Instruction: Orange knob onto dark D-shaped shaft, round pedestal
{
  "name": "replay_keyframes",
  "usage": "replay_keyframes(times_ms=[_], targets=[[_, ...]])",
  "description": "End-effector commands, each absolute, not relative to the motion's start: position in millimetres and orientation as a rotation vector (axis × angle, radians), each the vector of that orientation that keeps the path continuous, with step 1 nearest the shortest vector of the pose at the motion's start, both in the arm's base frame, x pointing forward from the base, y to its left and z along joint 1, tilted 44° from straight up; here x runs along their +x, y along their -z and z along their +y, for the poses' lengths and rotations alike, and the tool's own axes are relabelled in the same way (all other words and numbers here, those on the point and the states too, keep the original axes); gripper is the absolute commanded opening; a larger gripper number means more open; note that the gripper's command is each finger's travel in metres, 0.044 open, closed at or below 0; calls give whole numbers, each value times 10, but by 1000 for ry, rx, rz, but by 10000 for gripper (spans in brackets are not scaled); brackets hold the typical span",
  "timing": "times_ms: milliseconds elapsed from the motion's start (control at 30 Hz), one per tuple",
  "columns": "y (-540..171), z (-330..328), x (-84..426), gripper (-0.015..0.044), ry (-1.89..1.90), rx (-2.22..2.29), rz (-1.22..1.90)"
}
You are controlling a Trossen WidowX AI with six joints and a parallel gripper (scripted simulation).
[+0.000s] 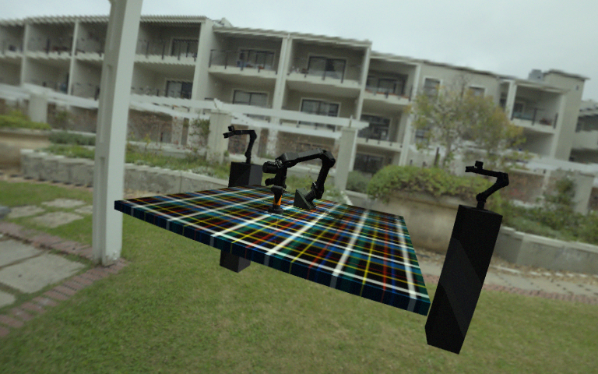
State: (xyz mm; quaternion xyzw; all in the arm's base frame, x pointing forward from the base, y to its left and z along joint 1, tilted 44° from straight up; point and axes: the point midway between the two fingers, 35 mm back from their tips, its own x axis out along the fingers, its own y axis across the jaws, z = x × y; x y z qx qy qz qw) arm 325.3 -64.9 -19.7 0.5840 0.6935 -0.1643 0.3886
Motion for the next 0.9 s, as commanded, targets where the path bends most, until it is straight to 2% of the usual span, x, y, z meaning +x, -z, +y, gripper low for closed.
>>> replay_keyframes(times_ms=[0,267,800,867], targets=[[211,-625,3246,0,382,1466,1762],[204,-642,3253,0,405,1476,1763],[204,-642,3253,420,405,1476,1763],[204,-642,3253,440,405,1476,1763]])
